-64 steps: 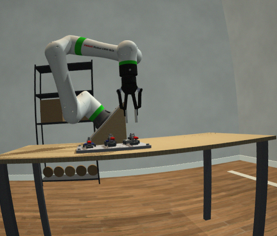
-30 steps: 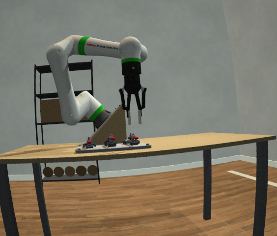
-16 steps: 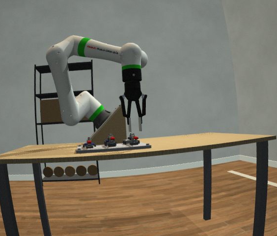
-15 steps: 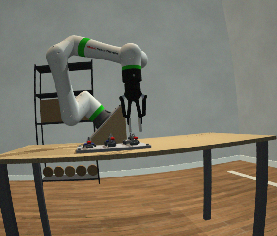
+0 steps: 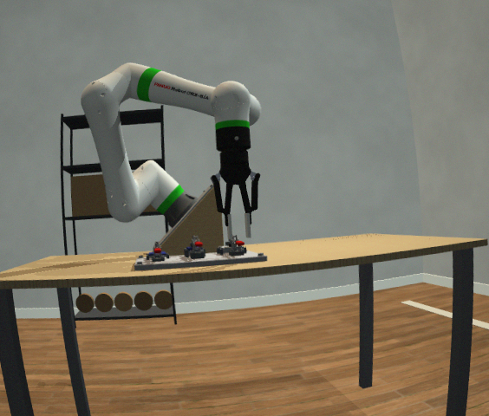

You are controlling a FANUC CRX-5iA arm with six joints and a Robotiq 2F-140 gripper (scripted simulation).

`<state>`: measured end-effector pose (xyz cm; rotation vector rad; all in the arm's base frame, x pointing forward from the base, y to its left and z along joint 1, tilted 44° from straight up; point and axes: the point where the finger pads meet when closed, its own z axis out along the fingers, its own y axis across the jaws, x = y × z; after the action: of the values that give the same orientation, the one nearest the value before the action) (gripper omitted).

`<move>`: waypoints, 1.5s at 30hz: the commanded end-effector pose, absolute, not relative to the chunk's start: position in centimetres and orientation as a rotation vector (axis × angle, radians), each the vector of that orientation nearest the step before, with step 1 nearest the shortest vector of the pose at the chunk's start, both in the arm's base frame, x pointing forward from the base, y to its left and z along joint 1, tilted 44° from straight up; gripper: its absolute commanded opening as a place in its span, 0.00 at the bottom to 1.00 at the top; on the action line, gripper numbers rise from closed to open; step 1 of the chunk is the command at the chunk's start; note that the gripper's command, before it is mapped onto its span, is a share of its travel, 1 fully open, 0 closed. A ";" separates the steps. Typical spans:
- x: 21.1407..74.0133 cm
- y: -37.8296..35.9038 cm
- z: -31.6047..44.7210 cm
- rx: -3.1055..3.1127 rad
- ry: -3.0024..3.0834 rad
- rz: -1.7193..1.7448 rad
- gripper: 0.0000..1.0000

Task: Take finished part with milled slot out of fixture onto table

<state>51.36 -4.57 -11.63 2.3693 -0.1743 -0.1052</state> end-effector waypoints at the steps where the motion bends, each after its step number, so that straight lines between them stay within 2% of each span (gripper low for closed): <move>1: 51.4 -4.6 -11.6 2.370 -0.174 -0.105 0.28; 45: 51.2 -5.5 -12.6 2.370 -0.174 -0.105 0.28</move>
<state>51.26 -5.11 -12.20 2.3693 -0.1743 -0.1054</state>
